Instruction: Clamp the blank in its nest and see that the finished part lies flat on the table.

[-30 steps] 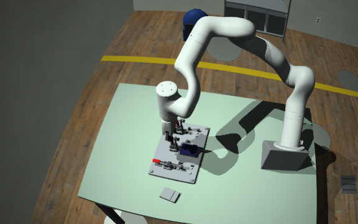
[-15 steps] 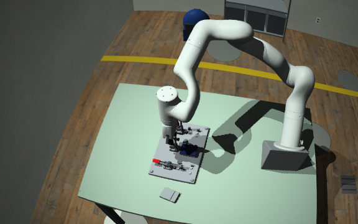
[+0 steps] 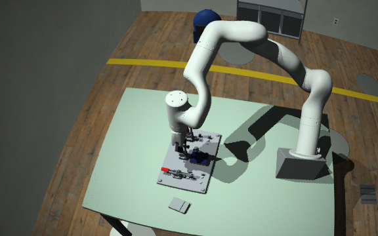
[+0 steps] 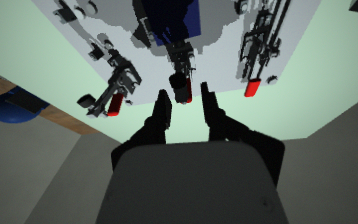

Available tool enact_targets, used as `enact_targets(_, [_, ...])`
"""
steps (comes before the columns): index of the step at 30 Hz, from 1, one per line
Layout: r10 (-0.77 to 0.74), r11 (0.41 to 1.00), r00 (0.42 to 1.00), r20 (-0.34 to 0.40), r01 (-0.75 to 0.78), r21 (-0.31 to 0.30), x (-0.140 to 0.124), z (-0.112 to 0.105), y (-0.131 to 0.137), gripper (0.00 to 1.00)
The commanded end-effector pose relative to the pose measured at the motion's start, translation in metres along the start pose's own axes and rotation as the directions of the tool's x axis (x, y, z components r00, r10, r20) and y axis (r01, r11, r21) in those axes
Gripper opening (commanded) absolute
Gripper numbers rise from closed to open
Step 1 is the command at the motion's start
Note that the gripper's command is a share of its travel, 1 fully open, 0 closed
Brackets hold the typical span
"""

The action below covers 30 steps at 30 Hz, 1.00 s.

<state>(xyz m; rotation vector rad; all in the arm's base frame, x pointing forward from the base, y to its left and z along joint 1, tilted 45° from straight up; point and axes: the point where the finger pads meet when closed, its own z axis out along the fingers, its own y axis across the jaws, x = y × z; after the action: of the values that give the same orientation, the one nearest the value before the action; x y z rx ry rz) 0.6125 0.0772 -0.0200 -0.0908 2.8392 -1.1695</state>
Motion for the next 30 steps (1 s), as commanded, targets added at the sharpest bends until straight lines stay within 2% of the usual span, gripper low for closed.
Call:
enact_targets(1, [0.000,1.000,1.000,0.002,0.000,-0.001,-0.001,0.000,0.000,0.47])
enact_targets(5, [0.000,1.000,1.000,0.002,0.000,-0.001,-0.001,0.002,0.000,0.47])
enact_targets(13, [0.000,1.000,1.000,0.002,0.000,-0.001,-0.002,0.025,0.000,0.47])
enact_targets(24, [0.000,1.000,1.000,0.002,0.000,-0.001,-0.002,0.026,0.000,0.47])
enact_targets(25, [0.000,1.000,1.000,0.002,0.000,-0.001,-0.002,0.026,0.000,0.00])
enact_targets(30, [0.000,1.000,1.000,0.002,0.000,-0.001,-0.002,0.026,0.000,0.00])
